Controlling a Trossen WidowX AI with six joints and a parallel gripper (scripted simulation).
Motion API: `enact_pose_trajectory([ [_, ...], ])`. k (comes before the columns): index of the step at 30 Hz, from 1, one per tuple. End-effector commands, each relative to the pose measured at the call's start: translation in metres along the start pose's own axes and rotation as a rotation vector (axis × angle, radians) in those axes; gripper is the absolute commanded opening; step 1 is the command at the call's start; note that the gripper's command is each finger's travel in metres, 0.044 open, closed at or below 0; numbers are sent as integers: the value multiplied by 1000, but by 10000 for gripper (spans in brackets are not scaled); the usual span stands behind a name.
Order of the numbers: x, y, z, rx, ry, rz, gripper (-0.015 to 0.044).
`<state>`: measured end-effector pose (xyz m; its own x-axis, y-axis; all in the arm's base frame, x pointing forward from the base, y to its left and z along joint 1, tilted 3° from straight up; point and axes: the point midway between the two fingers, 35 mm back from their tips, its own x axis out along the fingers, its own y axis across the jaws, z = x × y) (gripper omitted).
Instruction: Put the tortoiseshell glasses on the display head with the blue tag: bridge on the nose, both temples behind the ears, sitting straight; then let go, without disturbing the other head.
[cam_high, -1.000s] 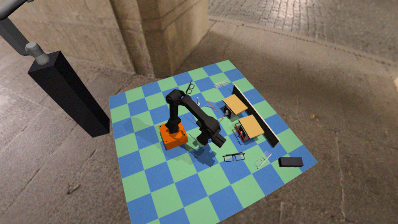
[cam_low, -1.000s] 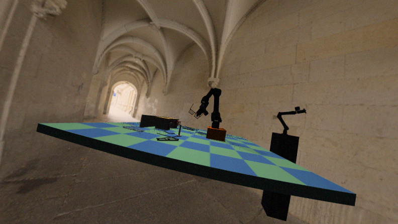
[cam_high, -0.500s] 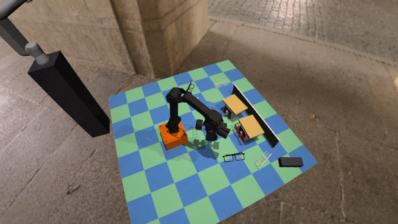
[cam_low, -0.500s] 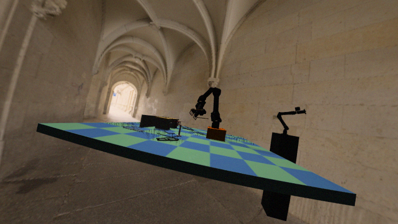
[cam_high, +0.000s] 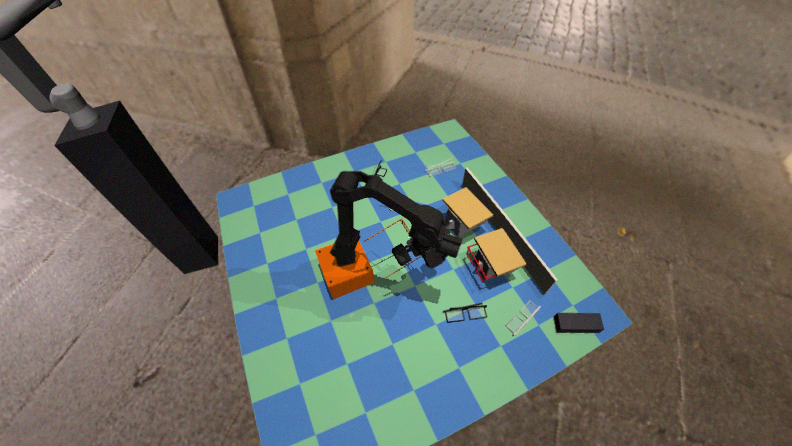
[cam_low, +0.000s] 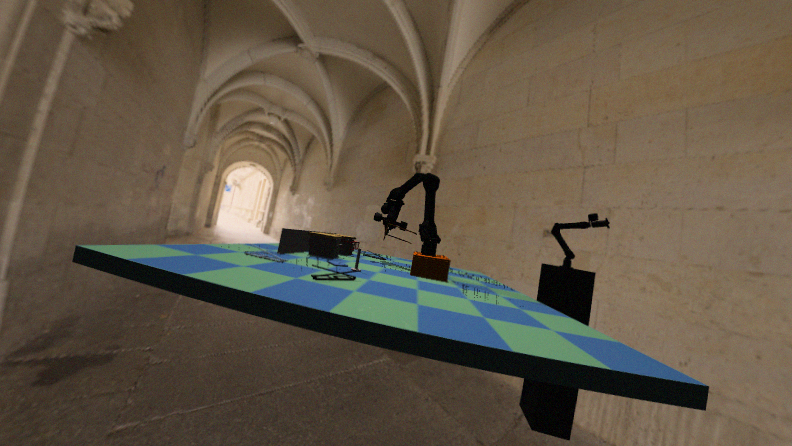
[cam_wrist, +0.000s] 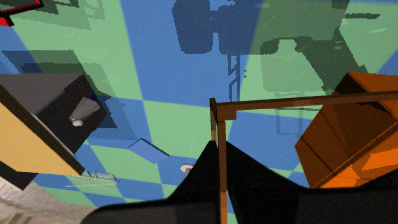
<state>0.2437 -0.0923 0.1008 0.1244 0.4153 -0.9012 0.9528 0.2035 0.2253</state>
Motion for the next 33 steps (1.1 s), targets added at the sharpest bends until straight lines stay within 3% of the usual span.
enact_pose_trajectory([
  [1,5,2,-5,-150,-10,-26,0],
  [33,47,23,-54,-1634,6,-271,0],
])
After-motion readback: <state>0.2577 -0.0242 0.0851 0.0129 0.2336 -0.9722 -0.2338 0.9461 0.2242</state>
